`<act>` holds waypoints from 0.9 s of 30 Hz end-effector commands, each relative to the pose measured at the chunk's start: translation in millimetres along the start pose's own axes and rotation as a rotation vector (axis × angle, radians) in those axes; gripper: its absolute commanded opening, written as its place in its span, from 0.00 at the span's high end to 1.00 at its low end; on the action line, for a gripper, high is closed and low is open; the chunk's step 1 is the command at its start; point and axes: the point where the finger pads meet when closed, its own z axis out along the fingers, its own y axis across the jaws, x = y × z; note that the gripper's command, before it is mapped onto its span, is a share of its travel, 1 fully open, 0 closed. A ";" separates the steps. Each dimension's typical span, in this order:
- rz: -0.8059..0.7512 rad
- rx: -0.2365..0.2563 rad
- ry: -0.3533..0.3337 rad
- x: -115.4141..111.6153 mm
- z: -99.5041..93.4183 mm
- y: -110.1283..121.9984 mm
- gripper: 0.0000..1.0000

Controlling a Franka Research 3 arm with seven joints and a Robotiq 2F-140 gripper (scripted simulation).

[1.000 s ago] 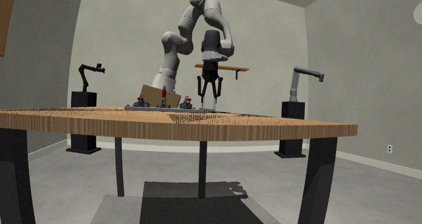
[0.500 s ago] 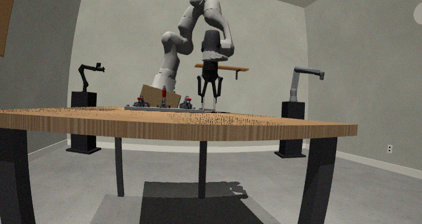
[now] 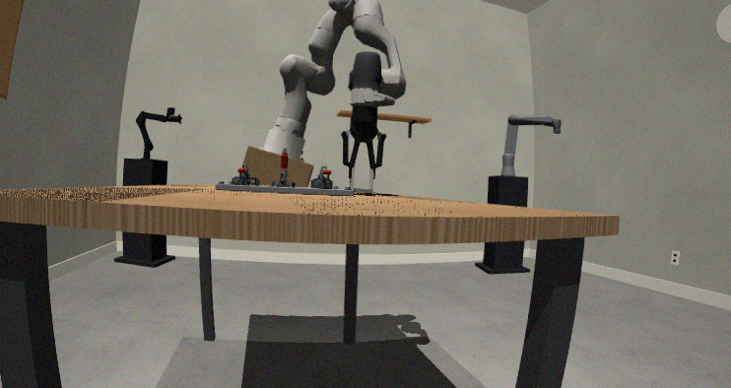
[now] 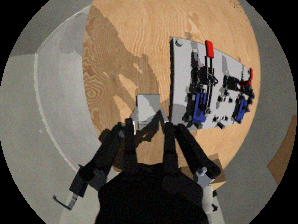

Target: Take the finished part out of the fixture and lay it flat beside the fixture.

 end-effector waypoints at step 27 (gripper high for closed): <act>-0.013 0.001 0.005 2.8 2.3 0.0 1.00</act>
